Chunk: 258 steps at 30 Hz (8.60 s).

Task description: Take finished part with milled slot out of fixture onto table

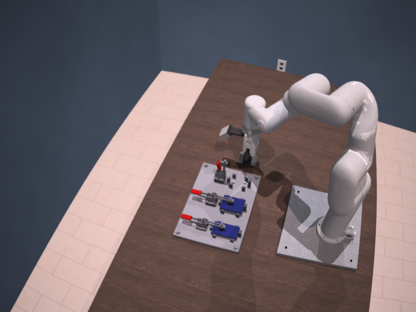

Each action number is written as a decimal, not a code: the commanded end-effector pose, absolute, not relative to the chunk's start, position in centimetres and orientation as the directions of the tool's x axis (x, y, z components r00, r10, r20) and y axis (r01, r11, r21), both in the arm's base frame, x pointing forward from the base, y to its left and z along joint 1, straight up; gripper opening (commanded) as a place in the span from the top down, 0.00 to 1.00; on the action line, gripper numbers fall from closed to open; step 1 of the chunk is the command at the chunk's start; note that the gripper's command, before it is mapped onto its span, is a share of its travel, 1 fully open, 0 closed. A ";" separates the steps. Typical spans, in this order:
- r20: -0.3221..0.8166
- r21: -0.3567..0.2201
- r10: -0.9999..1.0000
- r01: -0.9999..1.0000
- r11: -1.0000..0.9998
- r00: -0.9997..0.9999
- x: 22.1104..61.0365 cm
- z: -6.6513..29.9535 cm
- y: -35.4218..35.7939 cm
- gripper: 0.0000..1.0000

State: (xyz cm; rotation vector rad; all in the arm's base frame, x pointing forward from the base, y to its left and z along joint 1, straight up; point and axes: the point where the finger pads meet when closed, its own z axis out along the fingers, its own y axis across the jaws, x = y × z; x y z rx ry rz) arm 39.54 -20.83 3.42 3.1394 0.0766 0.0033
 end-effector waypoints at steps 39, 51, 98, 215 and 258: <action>0.006 0.003 0.049 0.049 -0.999 0.999 39.7 1.5 -20.9 1.00; 0.006 0.003 0.049 0.049 -0.999 0.999 39.7 1.2 -20.9 1.00; 0.006 0.003 0.049 0.049 -0.999 0.999 39.7 0.8 -20.9 0.31; 0.006 0.003 0.049 0.049 -0.999 0.999 39.6 18.1 -20.8 0.31; 0.006 0.003 0.049 0.049 -0.999 0.999 39.6 20.0 -20.8 0.31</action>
